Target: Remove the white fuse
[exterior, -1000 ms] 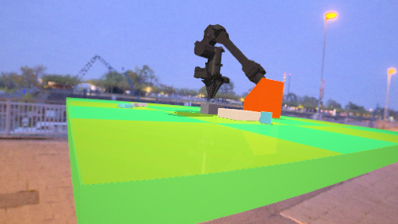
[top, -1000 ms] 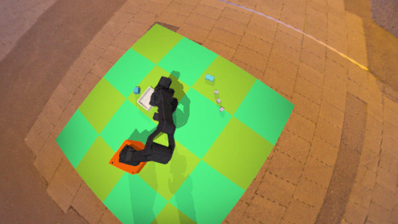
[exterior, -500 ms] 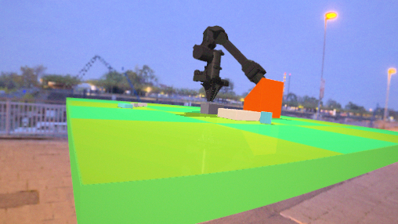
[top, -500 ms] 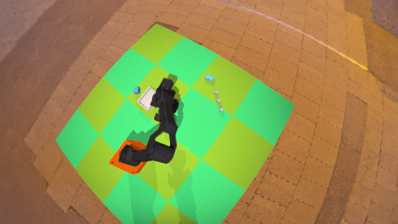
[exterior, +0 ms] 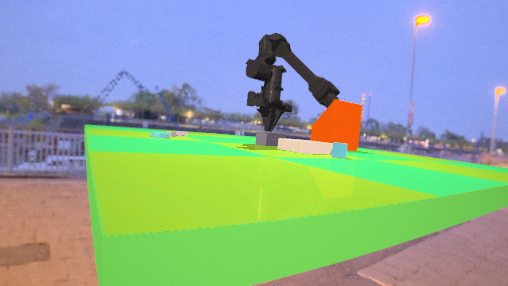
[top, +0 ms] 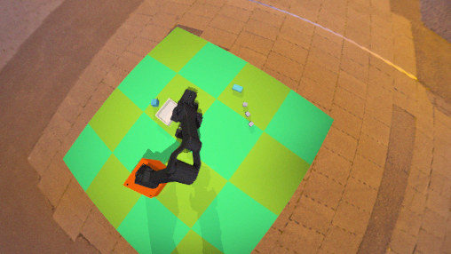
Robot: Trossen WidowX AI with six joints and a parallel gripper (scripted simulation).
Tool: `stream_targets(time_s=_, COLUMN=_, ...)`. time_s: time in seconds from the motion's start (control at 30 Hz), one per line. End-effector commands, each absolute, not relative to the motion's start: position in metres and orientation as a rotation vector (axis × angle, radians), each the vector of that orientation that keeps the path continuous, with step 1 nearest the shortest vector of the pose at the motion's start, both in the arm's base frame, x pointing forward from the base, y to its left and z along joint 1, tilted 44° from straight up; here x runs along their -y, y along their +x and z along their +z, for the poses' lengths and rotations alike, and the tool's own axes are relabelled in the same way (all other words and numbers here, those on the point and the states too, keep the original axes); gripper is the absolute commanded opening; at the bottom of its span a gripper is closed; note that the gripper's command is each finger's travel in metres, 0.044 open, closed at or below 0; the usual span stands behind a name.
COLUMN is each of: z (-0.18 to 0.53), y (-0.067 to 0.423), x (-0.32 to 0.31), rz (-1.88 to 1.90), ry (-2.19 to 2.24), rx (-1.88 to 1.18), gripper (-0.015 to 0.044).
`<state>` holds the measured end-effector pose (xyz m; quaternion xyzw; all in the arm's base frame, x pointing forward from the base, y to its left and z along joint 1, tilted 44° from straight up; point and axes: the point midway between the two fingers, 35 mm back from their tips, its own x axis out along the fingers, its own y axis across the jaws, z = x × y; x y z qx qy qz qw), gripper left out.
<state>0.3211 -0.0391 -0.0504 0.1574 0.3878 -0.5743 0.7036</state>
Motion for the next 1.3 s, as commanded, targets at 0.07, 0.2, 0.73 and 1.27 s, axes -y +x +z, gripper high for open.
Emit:
stream_targets(time_s=0.07, z=-0.0533, y=0.3205, x=0.0414, rz=-1.278, ry=0.342, rx=-0.864, gripper=0.0074)
stream_targets(time_s=0.2, z=-0.0559, y=0.3207, x=0.0439, rz=-1.279, ry=0.341, rx=-0.864, gripper=0.0074)
stream_targets(time_s=0.73, z=-0.0589, y=0.3208, x=0.0468, rz=-1.279, ry=0.341, rx=-0.864, gripper=0.0074)
stream_targets(time_s=1.27, z=-0.0577, y=0.3213, x=0.0461, rz=-1.278, ry=0.349, rx=-0.863, gripper=0.0001)
